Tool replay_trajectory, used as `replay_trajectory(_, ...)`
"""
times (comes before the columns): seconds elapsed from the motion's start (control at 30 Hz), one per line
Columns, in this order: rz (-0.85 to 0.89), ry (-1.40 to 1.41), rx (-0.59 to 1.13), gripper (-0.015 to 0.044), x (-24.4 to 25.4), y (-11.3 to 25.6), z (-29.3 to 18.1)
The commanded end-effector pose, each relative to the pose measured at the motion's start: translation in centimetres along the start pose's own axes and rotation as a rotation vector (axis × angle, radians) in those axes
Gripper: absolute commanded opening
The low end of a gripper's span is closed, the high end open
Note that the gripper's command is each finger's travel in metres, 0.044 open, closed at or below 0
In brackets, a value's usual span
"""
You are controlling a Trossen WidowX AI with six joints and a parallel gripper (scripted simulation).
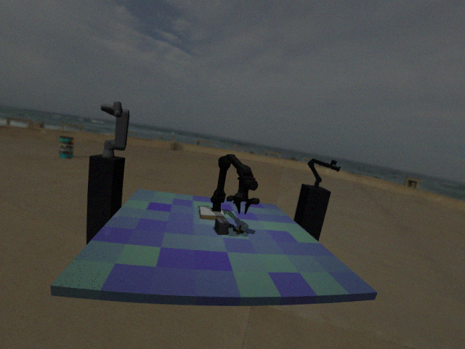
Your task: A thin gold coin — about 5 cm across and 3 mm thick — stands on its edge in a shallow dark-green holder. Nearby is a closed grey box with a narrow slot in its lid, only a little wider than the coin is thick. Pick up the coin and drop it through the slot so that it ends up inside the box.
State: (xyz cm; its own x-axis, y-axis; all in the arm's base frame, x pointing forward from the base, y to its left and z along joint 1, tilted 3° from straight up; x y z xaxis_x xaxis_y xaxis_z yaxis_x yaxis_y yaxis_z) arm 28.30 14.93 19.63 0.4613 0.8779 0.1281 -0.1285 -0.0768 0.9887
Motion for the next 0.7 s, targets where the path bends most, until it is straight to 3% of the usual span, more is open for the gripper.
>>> replay_trajectory(0.0, -0.137, 0.002, 0.024, 0.0161, 0.4, -2.0, -3.8)
replay_trajectory(0.3, -0.146, 0.002, 0.024, 0.0161, -0.3, -2.3, -4.0)
replay_trajectory(0.43, -0.146, 0.002, 0.024, 0.0161, -0.7, -5.3, -4.0)
replay_trajectory(0.67, -0.146, 0.002, 0.024, 0.0161, -1.0, -6.9, -4.1)
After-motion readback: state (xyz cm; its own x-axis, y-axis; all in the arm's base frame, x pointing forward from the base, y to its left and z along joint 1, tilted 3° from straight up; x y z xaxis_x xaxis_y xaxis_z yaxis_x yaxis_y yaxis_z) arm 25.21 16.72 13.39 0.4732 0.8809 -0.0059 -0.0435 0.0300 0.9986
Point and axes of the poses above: the point midway between the two fingers, 35 mm back from their tips, its own y axis back along the fingers, its own x axis across the jaws, z = x × y, the point moved 6 cm from there along y, back along the fingers, and after that the axes turned 5 degrees about -y, right-handed, at the moved point
